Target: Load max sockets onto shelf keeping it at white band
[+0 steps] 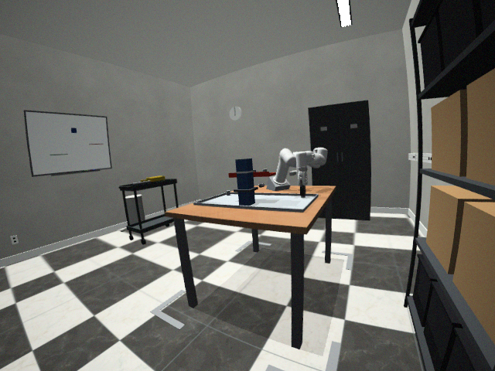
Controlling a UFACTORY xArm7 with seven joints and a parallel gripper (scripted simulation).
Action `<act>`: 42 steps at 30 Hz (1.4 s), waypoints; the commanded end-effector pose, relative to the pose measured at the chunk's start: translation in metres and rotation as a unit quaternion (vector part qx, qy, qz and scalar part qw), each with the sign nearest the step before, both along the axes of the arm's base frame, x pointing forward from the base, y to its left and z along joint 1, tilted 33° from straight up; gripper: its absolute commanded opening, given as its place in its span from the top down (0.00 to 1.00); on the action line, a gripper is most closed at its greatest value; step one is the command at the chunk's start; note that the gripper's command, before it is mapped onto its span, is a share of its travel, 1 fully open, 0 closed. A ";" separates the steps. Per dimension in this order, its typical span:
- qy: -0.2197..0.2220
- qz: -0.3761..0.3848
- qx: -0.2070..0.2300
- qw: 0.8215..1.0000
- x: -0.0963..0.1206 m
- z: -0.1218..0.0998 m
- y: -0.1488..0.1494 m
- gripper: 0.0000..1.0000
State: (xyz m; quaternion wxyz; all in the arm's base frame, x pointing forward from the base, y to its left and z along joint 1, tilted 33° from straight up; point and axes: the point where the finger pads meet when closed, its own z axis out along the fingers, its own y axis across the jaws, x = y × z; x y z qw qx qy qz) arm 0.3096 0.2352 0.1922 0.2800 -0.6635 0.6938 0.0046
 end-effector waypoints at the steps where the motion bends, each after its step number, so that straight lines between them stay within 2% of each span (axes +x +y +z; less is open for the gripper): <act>1: -0.001 0.000 0.001 1.000 0.000 0.001 0.000 1.00; 23: -0.001 0.000 0.001 1.000 0.000 0.002 0.000 1.00; 33: -0.001 0.000 0.001 1.000 -0.010 0.023 -0.010 1.00; 42: -0.001 0.000 0.001 1.000 -0.011 0.026 -0.011 1.00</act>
